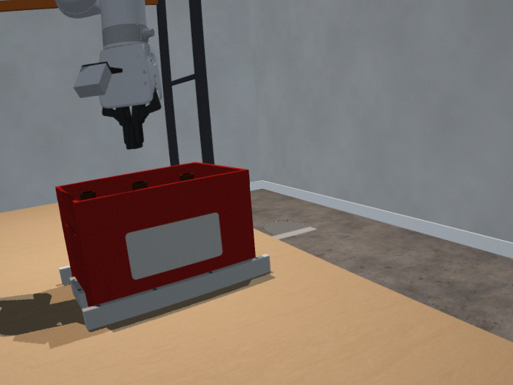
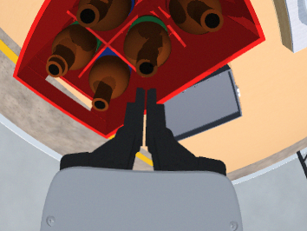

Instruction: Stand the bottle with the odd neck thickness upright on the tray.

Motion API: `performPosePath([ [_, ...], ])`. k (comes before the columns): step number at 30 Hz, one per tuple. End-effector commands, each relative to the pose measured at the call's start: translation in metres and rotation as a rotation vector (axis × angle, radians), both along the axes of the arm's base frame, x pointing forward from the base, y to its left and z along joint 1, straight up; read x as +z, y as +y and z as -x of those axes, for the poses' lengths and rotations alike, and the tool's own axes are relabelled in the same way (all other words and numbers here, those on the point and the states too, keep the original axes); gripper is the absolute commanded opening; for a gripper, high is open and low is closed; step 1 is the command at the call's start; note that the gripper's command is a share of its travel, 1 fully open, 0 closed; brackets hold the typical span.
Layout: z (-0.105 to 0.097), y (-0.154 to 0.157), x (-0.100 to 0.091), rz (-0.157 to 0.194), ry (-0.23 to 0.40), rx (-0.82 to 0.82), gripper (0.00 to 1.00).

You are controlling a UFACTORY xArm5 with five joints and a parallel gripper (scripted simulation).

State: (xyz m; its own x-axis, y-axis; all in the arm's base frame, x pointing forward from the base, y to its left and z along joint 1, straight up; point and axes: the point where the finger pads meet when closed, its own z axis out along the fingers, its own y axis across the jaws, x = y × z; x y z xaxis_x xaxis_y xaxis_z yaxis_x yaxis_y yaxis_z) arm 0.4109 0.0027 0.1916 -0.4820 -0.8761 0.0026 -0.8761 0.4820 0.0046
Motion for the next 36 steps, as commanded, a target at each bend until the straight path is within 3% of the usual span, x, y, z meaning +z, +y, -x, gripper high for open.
performPosePath([
  [1,-0.001,0.000,0.001,0.000,-0.004,0.000,0.00],
  [21,-0.002,0.000,0.002,0.000,-0.004,0.000,0.00],
  [24,-0.036,-0.016,0.006,0.000,-0.004,0.000,0.00],
  [31,-0.082,-0.041,0.005,0.000,-0.004,0.000,0.00],
  [33,-0.082,-0.041,0.005,0.000,-0.004,0.000,0.00],
  [36,-0.107,-0.057,0.002,0.000,-0.004,0.000,0.00],
])
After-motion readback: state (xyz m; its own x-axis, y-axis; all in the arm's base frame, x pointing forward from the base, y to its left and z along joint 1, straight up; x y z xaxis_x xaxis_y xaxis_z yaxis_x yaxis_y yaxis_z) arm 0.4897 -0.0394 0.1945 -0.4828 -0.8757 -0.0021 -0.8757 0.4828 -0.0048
